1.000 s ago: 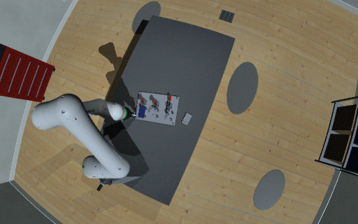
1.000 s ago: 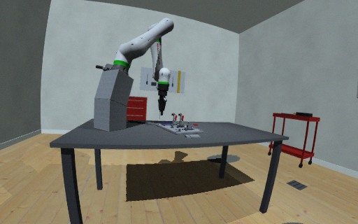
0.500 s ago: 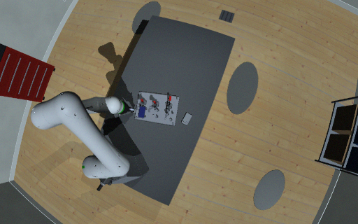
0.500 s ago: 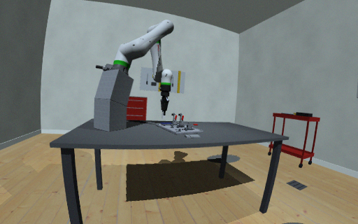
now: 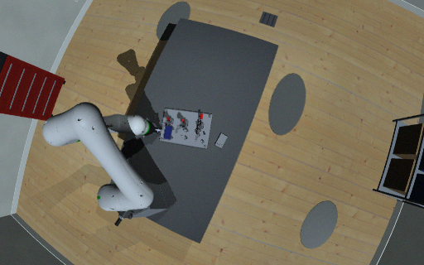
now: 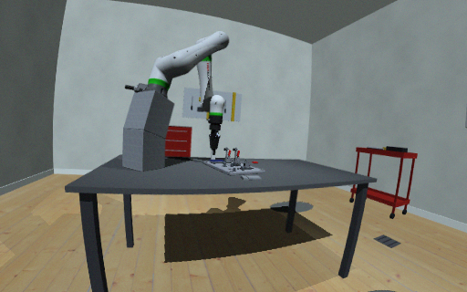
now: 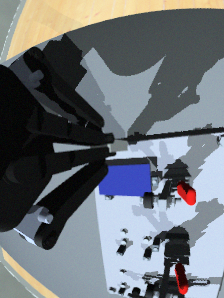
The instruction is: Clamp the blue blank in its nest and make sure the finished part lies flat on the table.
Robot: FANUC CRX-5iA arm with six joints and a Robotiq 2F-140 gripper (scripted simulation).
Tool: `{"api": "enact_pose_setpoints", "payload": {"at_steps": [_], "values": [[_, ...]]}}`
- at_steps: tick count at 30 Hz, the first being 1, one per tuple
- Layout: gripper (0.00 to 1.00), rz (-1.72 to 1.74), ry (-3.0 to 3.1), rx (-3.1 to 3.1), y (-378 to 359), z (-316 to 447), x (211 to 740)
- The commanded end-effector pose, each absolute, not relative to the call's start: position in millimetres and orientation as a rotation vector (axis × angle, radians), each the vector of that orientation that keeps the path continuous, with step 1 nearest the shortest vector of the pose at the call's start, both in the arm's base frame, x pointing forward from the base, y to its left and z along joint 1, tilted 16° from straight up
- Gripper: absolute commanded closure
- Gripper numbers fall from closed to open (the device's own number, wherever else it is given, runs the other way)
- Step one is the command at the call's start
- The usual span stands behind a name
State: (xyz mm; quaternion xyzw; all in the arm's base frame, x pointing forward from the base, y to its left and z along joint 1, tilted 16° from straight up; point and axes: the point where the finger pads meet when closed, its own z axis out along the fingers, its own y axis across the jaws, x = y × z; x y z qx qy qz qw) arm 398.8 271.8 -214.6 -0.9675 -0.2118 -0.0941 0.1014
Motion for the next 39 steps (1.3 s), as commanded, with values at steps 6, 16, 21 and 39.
{"api": "enact_pose_setpoints", "payload": {"at_steps": [6,16,21,39], "values": [[1.0,-0.278,-0.626,-2.857,272.1,-216.0,399.1],[1.0,-0.278,-0.626,-2.857,272.1,-216.4,399.2],[1.0,-0.278,-0.626,-2.857,272.6,-218.3,399.5],[1.0,-0.278,-0.626,-2.857,273.2,-220.7,399.9]]}}
